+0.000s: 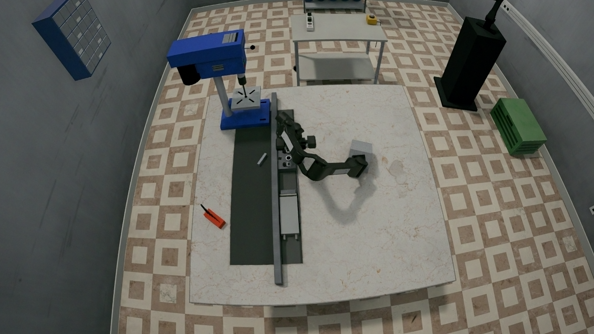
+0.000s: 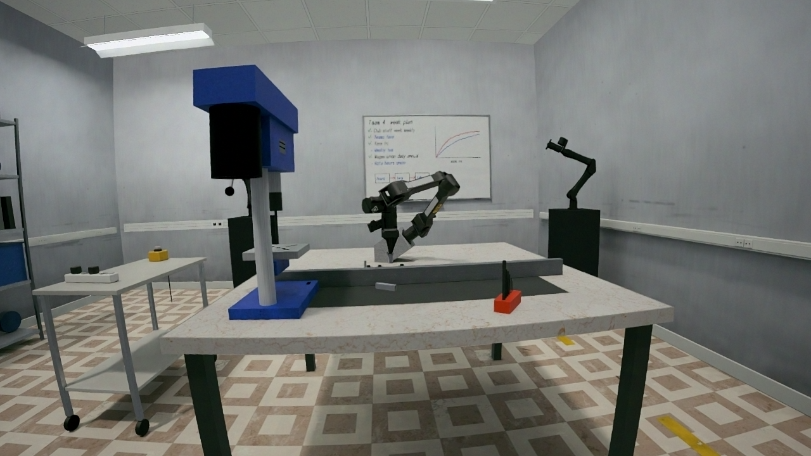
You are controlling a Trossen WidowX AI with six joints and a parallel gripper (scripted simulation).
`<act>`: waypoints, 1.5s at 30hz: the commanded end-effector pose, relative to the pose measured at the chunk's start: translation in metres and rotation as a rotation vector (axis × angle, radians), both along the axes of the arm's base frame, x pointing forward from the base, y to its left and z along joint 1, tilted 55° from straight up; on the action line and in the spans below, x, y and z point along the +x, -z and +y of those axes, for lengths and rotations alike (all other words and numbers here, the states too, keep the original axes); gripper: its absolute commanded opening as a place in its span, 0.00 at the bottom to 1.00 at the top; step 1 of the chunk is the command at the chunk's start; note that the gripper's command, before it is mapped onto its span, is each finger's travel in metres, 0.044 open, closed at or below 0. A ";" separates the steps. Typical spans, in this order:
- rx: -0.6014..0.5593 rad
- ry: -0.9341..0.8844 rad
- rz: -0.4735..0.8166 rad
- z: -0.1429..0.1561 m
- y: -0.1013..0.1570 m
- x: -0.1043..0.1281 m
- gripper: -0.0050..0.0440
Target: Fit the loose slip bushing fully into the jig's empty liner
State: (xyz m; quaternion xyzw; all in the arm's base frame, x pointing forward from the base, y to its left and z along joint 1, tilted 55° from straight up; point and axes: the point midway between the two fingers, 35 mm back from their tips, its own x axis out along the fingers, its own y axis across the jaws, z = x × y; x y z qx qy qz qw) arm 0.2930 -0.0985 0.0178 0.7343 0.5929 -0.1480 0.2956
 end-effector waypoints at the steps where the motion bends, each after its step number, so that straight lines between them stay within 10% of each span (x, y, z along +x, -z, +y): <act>1: -0.009 0.007 -0.012 -0.004 -0.005 0.009 0.00; 45: -0.014 0.006 -0.016 -0.006 -0.014 0.044 0.00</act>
